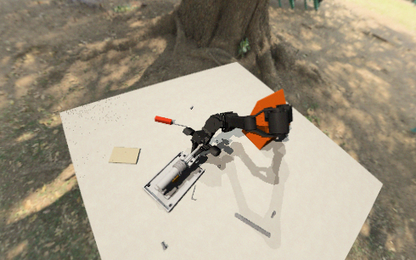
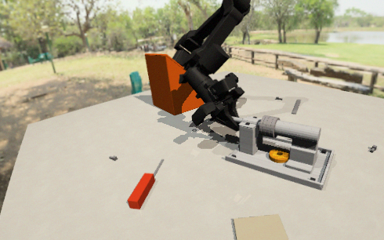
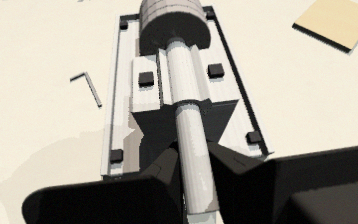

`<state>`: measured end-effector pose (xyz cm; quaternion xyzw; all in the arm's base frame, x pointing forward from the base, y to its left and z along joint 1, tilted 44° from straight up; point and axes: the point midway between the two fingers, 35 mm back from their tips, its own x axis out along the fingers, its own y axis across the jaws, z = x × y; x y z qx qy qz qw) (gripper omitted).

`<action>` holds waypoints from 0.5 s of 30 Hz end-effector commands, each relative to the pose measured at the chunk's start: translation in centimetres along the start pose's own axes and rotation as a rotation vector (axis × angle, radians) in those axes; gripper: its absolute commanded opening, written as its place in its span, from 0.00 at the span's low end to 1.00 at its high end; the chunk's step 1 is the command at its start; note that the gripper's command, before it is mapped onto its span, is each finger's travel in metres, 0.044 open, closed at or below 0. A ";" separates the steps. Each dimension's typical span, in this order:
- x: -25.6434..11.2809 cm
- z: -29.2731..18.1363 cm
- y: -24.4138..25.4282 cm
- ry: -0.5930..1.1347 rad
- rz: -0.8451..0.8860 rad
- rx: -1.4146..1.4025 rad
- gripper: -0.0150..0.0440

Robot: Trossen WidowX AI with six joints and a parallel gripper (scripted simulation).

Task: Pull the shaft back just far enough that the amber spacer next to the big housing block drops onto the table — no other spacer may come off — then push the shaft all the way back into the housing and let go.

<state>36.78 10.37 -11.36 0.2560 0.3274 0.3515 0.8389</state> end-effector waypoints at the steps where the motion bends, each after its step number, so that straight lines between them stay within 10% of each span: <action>1: 0.1 0.3 0.0 -0.005 0.000 -0.004 0.25; 15: 0.3 0.5 0.0 -0.005 0.000 -0.004 0.25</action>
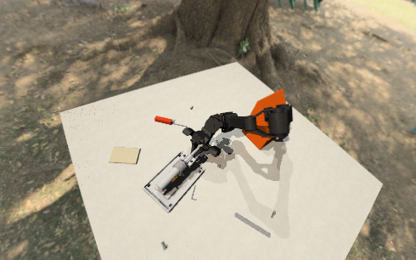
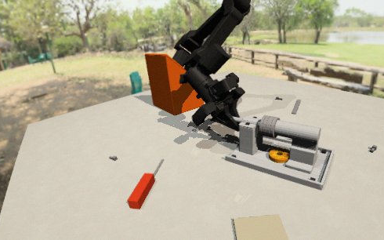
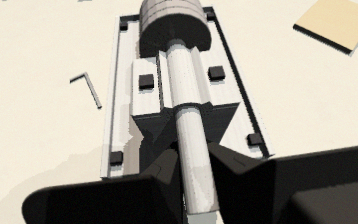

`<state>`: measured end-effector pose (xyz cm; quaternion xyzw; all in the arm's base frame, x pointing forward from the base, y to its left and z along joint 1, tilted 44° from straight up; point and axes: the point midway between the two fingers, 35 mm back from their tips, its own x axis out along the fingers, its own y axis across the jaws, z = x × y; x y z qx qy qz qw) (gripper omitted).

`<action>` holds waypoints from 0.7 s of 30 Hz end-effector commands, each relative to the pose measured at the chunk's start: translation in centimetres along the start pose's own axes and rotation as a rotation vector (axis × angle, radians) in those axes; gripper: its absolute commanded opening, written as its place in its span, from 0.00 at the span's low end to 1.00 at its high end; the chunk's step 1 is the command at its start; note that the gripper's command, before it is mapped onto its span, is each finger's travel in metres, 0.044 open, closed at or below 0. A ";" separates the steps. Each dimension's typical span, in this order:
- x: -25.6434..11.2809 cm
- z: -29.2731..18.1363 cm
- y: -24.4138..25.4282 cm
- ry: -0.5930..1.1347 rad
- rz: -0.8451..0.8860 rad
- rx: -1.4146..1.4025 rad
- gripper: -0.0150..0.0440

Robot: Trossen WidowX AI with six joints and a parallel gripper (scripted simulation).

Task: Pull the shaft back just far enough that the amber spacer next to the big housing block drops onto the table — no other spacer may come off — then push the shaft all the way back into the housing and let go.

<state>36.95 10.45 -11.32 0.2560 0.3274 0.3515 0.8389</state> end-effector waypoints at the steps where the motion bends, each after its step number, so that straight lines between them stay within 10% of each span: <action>1: 0.2 0.3 0.0 -0.005 0.000 -0.004 0.25; 21: 0.4 0.6 0.0 -0.006 0.000 -0.004 0.25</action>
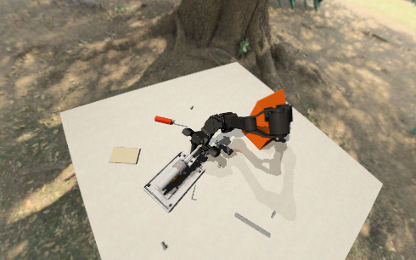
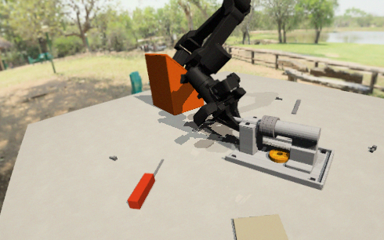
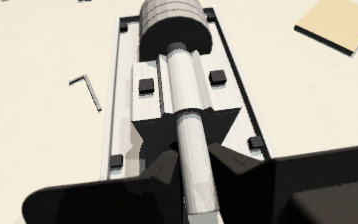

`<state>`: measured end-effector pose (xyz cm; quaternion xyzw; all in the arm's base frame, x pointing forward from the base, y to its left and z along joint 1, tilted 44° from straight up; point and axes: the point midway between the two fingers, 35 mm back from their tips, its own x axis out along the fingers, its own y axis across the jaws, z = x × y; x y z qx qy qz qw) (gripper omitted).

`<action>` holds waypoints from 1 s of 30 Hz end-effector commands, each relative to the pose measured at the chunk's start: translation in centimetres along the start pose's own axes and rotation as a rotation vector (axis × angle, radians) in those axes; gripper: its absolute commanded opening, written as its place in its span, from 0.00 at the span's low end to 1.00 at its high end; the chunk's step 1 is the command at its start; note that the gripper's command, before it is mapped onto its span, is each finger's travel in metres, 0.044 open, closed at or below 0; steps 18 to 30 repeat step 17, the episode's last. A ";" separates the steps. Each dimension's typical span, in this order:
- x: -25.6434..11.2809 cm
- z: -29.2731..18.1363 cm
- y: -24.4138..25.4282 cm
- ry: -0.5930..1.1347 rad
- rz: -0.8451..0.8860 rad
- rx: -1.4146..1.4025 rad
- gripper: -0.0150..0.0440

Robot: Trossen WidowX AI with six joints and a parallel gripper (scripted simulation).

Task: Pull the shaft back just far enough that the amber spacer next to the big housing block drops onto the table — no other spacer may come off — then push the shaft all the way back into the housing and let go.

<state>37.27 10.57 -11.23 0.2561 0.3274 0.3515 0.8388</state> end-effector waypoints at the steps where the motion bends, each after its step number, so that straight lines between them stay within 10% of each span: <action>1: 0.2 0.3 0.0 -0.006 0.000 -0.005 0.25; 6: 0.2 0.3 0.0 -0.006 0.000 -0.005 0.25; 17: 0.0 0.0 0.0 0.000 0.000 0.000 0.74; 30: 0.0 0.0 0.0 0.000 0.000 0.000 0.74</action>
